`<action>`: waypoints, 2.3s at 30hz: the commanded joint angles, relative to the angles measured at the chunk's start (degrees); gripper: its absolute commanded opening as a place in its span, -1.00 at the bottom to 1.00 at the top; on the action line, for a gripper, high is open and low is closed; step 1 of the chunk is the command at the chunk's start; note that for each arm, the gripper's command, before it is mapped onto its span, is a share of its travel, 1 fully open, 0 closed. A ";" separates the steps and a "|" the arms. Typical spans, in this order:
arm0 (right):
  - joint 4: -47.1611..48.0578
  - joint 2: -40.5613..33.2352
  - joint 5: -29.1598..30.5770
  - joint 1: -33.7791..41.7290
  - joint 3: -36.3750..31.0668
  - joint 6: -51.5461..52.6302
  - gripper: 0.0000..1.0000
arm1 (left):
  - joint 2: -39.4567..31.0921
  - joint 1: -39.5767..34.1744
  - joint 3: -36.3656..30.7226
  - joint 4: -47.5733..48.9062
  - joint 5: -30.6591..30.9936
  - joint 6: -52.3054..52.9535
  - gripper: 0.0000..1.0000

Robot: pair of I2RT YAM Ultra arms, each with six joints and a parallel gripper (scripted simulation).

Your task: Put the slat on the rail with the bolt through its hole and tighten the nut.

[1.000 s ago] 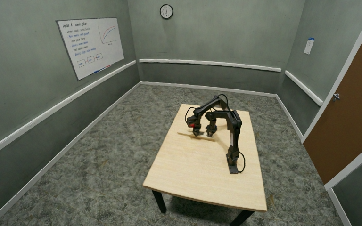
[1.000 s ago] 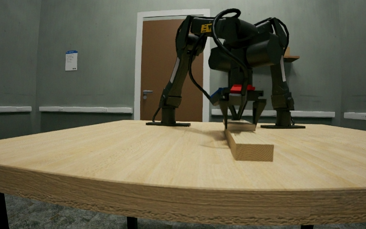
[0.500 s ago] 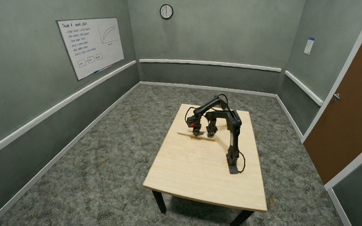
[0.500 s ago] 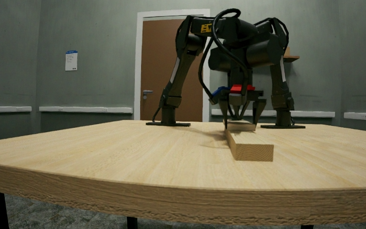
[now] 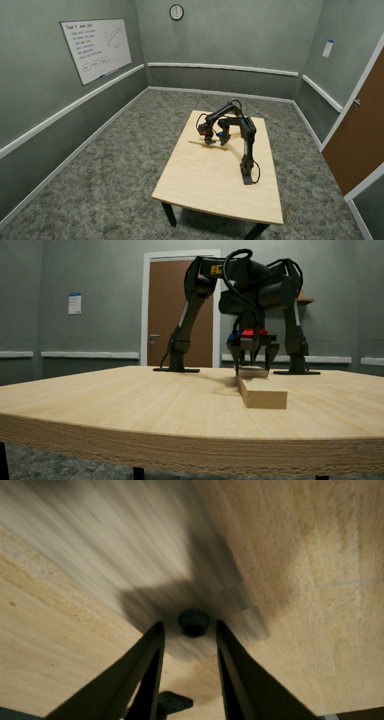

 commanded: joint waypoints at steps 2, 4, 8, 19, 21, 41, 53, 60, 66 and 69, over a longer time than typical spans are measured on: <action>0.06 -0.50 0.09 0.00 0.26 -0.06 0.45 | -0.47 0.48 2.44 -1.10 0.77 -16.71 -0.32; 0.06 -0.50 0.09 0.00 0.26 -0.06 0.45 | -0.45 0.51 2.53 -1.23 0.87 -21.97 -0.32; 0.06 -0.50 0.09 0.00 0.26 -0.06 0.45 | -0.41 0.54 2.66 -1.41 1.03 -29.83 -0.32; 0.06 -0.50 0.09 0.00 0.26 -0.06 0.45 | -0.81 0.30 2.32 -0.92 0.75 -56.09 -0.32; 0.06 -0.50 0.09 0.00 0.26 -0.06 0.45 | -0.77 0.16 2.38 -0.99 0.50 -56.63 -0.32; 0.06 -0.50 0.09 0.00 0.26 -0.06 0.45 | -0.63 -0.03 2.57 -1.19 0.16 -57.19 -0.32; 0.06 -0.50 0.09 0.00 0.26 -0.06 0.45 | -0.36 0.01 0.24 -0.65 1.94 -56.46 -0.52; 0.06 -0.50 0.09 0.00 0.26 -0.06 0.45 | -0.36 0.00 0.24 -0.65 1.95 -56.45 -0.66; 0.06 -0.50 0.09 0.00 0.26 -0.06 0.45 | -0.36 0.00 0.25 -0.65 1.95 -56.45 -0.78; 0.06 -0.50 0.09 0.00 0.26 -0.06 0.45 | -0.36 0.00 0.25 -0.65 1.95 -56.45 -0.78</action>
